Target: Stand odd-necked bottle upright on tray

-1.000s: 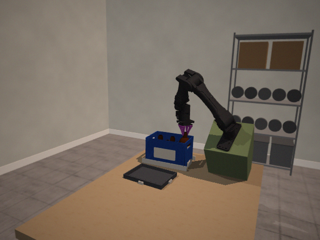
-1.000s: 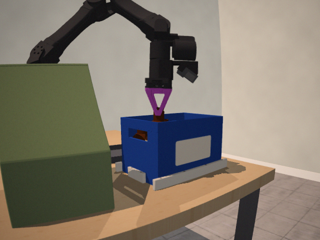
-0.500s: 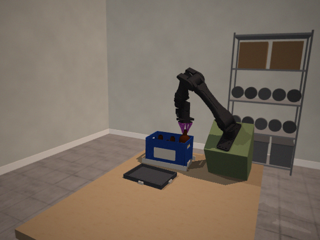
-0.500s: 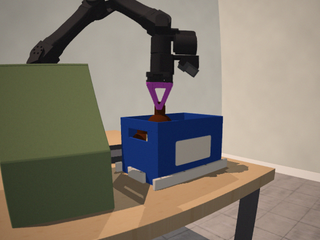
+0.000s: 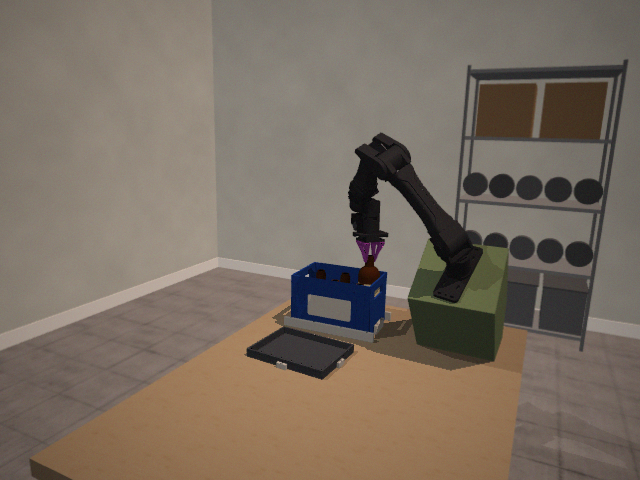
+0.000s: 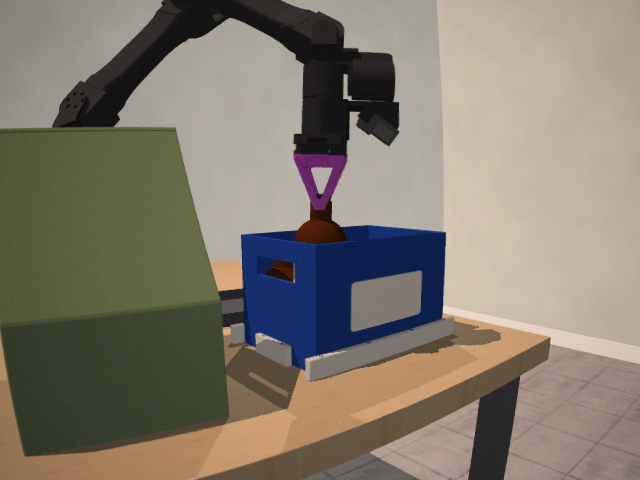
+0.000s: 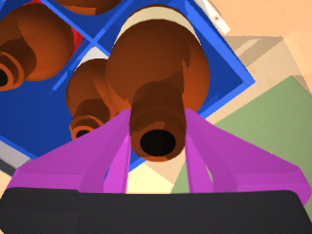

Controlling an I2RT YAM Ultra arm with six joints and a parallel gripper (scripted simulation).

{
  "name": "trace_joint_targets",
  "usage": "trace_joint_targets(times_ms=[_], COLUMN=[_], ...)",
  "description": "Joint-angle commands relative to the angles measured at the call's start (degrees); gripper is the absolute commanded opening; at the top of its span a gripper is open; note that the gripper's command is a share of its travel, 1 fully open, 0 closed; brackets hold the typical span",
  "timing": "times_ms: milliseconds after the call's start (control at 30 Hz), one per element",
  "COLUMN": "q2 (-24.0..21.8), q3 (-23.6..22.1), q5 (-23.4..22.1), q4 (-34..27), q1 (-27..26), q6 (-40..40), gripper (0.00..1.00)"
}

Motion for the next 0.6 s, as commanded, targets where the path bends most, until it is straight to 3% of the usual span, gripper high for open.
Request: trace_joint_targets(times_ms=[0, 567], q2=[-2.3, -2.4], q3=[2.3, 2.8], q5=[0.4, 0.5], q4=[-1.4, -2.2], q1=[-2.2, -2.4], q6=[-0.7, -1.0], gripper=[0.00, 0.00])
